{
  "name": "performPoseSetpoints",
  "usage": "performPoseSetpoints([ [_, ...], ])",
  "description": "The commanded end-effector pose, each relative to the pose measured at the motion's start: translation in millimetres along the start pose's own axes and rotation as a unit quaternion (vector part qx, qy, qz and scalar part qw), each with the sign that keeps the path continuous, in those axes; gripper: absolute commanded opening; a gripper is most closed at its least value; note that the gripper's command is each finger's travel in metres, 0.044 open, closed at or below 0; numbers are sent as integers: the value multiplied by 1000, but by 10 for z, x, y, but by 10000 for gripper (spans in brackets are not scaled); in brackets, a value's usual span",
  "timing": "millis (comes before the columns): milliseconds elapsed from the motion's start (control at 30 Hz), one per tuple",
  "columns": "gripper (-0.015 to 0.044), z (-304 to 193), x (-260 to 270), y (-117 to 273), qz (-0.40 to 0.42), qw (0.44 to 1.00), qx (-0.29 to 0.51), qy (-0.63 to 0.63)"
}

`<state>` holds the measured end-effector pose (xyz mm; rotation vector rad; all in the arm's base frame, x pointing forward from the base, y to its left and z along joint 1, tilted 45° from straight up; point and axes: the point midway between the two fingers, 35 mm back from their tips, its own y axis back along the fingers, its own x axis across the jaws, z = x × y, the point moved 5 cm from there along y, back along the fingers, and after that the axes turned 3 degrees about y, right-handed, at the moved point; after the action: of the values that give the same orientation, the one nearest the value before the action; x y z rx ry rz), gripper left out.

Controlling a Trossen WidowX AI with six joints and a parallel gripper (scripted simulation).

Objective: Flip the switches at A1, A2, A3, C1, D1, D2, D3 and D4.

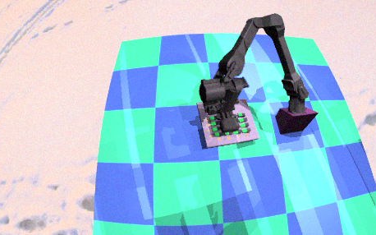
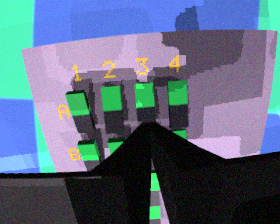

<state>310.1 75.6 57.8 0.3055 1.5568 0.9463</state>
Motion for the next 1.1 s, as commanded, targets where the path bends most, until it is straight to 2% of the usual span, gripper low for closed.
performPoseSetpoints([
  [0,0,-39,2,-78,-2,1000,6,5],
  [400,0,-43,1,-216,-3,1000,6,5],
  [1067,0,-44,1,-219,-3,1000,6,5],
])
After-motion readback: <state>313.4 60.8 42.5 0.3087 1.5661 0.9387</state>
